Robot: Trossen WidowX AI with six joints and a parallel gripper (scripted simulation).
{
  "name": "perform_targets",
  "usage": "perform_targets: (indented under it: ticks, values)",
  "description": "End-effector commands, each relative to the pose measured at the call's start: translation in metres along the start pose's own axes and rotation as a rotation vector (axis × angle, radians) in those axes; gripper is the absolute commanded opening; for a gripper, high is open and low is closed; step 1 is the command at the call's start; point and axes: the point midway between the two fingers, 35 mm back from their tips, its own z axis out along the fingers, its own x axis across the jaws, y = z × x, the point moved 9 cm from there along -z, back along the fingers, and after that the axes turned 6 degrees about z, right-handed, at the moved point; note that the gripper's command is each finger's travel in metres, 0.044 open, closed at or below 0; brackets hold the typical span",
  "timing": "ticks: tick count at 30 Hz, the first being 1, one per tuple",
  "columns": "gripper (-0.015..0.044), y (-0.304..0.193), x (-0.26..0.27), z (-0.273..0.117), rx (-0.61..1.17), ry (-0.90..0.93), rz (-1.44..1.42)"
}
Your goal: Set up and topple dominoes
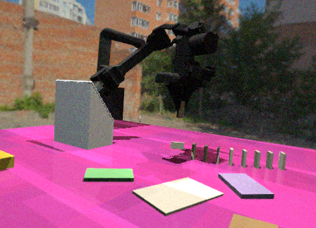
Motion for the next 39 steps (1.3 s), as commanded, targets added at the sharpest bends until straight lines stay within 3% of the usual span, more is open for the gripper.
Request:
perform_targets:
  ticks: [1, 13, 34, 39]
  values:
    - [0.0107, -0.027, 0.050, 0.000, 0.008, 0.017, -0.351]
    - [0.0107, -0.028, 0.052, 0.004, 0.008, 0.016, -0.364]
    - [0.0107, -0.028, 0.054, 0.119, 0.008, 0.014, -0.368]
    - [0.0107, -0.031, 0.055, 0.130, 0.008, 0.023, -0.364]
